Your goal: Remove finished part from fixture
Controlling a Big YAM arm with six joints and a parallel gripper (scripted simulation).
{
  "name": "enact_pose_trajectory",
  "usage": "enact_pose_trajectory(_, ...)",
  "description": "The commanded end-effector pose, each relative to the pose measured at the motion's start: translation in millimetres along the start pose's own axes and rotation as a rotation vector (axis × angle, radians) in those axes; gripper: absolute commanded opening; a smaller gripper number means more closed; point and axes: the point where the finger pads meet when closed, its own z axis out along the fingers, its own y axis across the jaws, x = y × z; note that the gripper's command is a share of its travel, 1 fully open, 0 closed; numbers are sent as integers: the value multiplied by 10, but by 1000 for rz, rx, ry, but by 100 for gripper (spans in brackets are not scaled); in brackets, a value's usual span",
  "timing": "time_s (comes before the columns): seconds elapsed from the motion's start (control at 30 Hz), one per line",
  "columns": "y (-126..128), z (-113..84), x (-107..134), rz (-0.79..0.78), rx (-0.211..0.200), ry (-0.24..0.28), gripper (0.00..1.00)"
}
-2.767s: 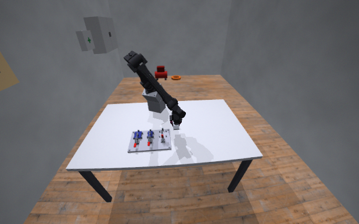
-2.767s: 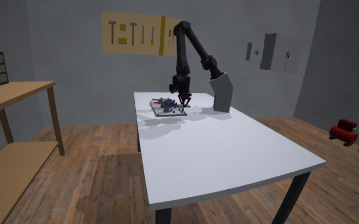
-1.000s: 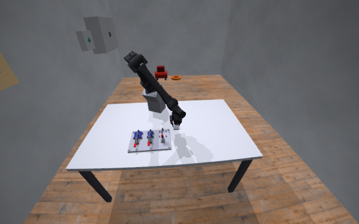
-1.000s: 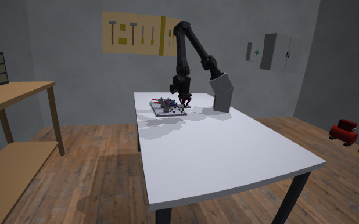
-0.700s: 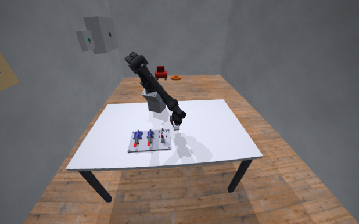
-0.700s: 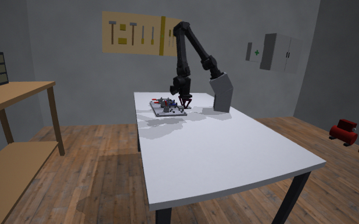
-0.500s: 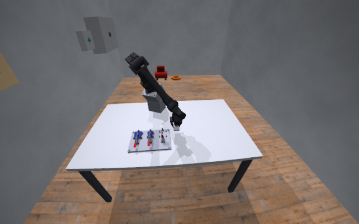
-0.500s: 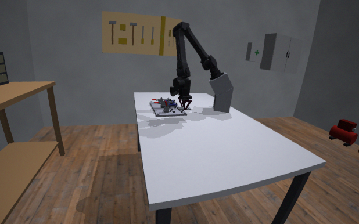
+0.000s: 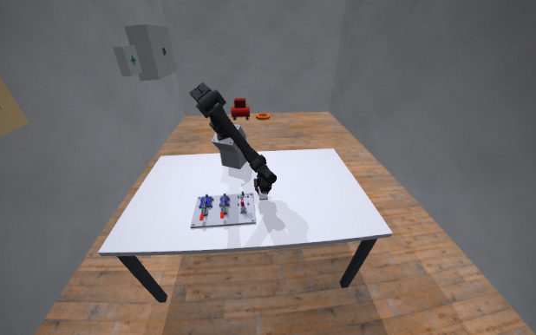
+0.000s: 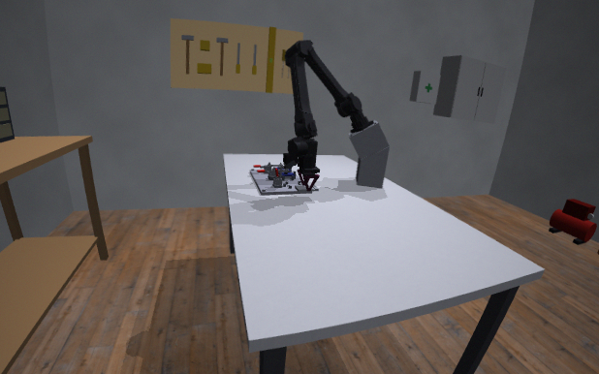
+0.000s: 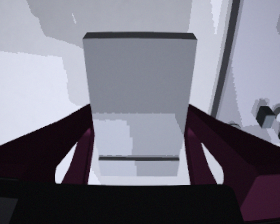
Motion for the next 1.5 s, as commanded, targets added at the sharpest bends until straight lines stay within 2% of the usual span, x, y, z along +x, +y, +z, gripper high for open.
enact_pose_trajectory(0.0, 14, 122, -139, 10, -6, -18, 0)
enact_pose_trajectory(0.3, 7, 301, -125, 9, -5, -17, 0)
enact_pose_trajectory(0.4, 45, 247, -175, 9, -14, -31, 0)
enact_pose_trajectory(0.47, 6, 339, -122, 9, -4, -16, 0)
enact_pose_trajectory(0.63, 3, 376, -119, 9, -4, -16, 0)
enact_pose_trajectory(0.77, 27, 330, -153, 11, -10, -26, 0)
enact_pose_trajectory(1.47, -42, 338, -131, 17, -5, -20, 0)
